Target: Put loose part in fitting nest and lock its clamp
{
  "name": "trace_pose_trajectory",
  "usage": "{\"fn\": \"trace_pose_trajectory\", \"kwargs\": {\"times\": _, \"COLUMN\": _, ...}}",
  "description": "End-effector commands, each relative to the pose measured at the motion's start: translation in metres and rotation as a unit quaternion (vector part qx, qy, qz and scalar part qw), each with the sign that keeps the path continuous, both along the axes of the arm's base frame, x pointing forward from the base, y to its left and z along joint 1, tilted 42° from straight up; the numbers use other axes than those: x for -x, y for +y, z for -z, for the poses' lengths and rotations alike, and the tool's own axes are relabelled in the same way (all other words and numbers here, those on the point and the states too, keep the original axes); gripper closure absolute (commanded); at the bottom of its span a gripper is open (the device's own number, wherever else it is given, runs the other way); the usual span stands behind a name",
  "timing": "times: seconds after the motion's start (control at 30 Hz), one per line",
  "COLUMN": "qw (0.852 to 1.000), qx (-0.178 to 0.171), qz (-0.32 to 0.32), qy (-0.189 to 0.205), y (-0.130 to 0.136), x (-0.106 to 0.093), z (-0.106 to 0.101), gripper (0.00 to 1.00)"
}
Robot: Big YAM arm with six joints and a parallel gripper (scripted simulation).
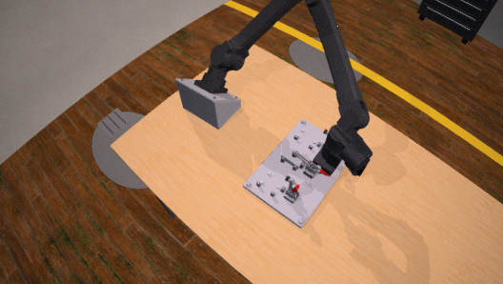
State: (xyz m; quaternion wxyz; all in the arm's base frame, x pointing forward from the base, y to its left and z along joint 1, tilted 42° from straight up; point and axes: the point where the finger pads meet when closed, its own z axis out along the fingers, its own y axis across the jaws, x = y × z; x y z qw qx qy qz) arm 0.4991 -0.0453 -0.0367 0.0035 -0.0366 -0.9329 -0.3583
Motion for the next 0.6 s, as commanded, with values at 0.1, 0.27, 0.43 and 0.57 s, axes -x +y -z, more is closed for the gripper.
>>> {"fn": "trace_pose_trajectory", "kwargs": {"times": 0.1, "qw": 1.000, "qx": -0.002, "qz": -0.001, "qy": 0.003, "y": 0.0059, "x": 0.0006, "z": 0.0065, "gripper": 1.00}}
{"fn": "trace_pose_trajectory", "kwargs": {"times": 0.27, "qw": 1.000, "qx": -0.002, "qz": -0.001, "qy": 0.003, "y": 0.0059, "x": 0.0006, "z": 0.0065, "gripper": 1.00}}
{"fn": "trace_pose_trajectory", "kwargs": {"times": 0.43, "qw": 1.000, "qx": -0.003, "qz": -0.002, "qy": 0.006, "y": 0.0089, "x": 0.0009, "z": 0.0088, "gripper": 1.00}}
{"fn": "trace_pose_trajectory", "kwargs": {"times": 0.57, "qw": 1.000, "qx": -0.002, "qz": 0.002, "qy": 0.003, "y": 0.0052, "x": 0.0005, "z": 0.0076, "gripper": 1.00}}
